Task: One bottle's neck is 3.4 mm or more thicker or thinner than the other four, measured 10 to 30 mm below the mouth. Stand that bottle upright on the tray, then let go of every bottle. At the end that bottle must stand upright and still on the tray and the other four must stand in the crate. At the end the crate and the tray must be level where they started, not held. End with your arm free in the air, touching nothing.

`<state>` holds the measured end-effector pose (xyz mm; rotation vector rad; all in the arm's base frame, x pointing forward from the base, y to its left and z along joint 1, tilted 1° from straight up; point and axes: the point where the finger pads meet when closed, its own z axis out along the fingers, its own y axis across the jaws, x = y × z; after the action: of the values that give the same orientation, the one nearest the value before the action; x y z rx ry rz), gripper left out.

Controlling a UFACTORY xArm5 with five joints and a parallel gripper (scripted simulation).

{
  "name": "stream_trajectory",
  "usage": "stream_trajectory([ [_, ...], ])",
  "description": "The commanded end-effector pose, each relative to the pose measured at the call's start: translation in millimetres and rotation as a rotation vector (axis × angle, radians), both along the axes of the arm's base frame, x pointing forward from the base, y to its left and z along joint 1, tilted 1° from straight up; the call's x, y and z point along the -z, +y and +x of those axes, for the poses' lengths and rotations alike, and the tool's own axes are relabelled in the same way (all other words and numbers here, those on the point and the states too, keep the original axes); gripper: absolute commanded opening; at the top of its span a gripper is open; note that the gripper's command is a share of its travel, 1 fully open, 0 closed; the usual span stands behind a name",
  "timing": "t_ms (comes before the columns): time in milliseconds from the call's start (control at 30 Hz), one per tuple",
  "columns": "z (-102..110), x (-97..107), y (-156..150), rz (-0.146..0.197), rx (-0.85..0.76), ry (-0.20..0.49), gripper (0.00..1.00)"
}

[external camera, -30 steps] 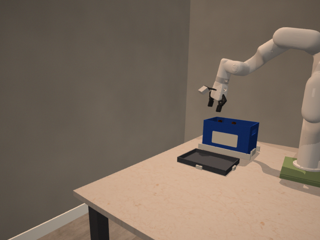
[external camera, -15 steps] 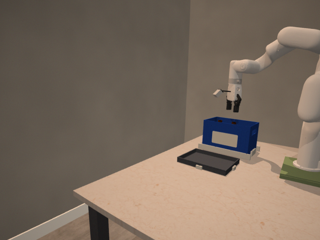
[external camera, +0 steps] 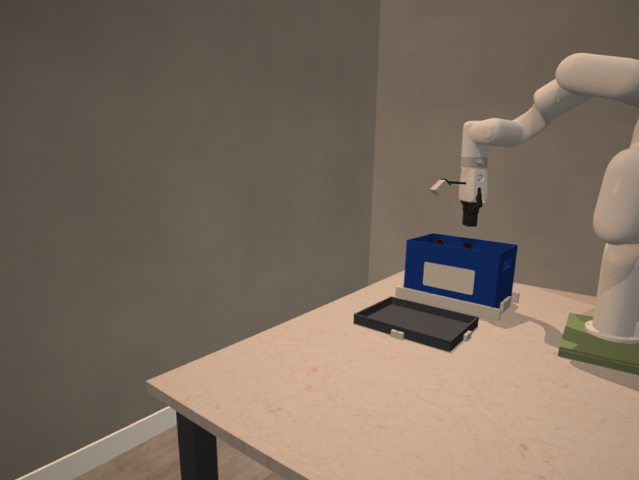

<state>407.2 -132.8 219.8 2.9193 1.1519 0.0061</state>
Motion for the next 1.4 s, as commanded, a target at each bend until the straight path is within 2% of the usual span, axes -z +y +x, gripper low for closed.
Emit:
stream_trajectory([
  [0, 0.8, -1.5, -0.4, -0.001, 0.0, -0.004, 0.0],
  [1133, 2.3, -2.2, -3.4, -0.001, 0.0, -0.003, 0.0],
  [1167, 2.3, -2.2, -3.4, -0.001, 0.0, -0.003, 0.65],
  [1367, 2.3, -2.2, -3.4, -0.001, 0.0, -0.003, 0.65],
])
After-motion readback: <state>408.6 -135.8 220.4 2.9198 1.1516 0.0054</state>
